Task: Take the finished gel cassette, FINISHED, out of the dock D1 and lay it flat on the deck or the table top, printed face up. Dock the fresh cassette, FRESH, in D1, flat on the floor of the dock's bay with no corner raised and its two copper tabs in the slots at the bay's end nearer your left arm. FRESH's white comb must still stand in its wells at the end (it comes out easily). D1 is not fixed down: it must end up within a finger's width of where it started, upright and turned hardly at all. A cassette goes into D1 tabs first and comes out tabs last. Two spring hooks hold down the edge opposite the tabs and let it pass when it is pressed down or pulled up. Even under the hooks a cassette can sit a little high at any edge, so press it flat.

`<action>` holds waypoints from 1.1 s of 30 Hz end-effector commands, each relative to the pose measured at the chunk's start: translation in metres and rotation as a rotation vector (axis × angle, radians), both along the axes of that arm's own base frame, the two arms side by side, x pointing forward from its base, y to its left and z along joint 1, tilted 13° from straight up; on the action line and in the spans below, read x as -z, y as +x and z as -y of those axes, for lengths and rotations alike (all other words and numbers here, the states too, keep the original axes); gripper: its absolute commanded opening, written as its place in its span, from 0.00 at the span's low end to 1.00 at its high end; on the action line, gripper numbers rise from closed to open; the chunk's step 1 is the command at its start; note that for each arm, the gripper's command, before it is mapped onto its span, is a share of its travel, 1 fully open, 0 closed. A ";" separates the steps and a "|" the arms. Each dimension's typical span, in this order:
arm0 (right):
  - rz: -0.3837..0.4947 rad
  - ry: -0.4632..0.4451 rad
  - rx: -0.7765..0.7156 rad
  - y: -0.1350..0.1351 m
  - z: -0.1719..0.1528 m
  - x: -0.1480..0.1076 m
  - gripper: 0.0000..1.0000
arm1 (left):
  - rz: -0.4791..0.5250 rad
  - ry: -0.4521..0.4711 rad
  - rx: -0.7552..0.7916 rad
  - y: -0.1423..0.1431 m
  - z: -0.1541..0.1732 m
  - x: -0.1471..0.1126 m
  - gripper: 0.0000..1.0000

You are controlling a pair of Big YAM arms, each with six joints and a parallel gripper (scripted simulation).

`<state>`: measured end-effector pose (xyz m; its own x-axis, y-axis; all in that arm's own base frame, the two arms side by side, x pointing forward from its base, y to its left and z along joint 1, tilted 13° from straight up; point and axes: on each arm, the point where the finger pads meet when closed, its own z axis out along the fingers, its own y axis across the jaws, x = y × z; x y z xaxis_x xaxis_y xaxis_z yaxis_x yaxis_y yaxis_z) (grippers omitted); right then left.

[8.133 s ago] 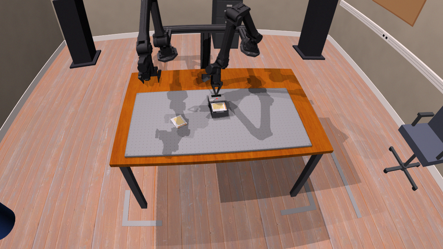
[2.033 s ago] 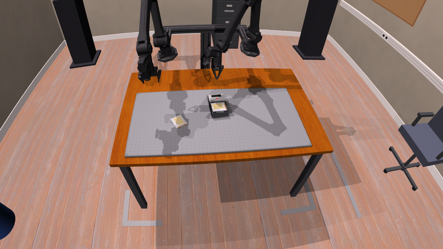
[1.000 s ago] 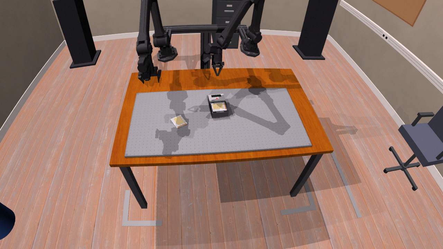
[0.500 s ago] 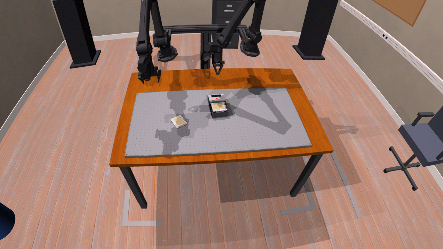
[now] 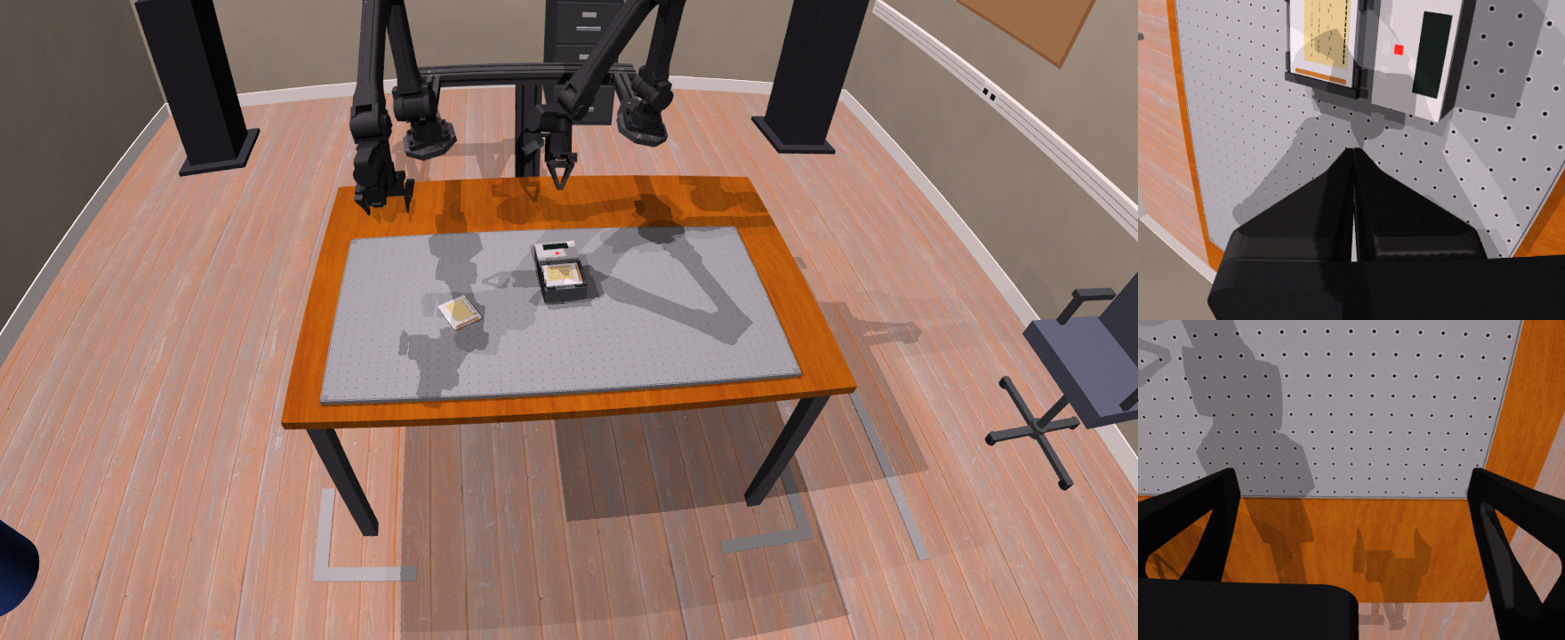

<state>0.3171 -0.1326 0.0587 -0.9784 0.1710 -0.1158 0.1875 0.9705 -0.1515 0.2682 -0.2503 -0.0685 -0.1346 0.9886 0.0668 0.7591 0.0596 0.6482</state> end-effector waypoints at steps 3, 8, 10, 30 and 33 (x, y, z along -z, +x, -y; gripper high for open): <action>0.043 -0.013 -0.006 0.012 0.007 -0.021 1.00 | 0.020 -0.035 0.005 0.002 0.019 -0.019 0.00; 0.043 -0.013 -0.006 0.012 0.007 -0.021 1.00 | 0.020 -0.035 0.005 0.003 0.021 -0.022 0.00; 0.043 -0.013 -0.006 0.012 0.007 -0.021 1.00 | 0.020 -0.035 0.005 0.003 0.021 -0.022 0.00; 0.043 -0.013 -0.006 0.012 0.007 -0.021 1.00 | 0.028 -0.050 0.005 0.006 0.031 -0.037 0.00; 0.043 -0.013 -0.006 0.012 0.007 -0.021 1.00 | 0.027 -0.049 0.006 0.006 0.031 -0.039 0.00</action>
<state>0.3171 -0.1326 0.0587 -0.9784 0.1710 -0.1158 0.1875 0.9705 -0.1515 0.2690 -0.2604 -0.0439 -0.1344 0.9893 0.0566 0.7553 0.0653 0.6522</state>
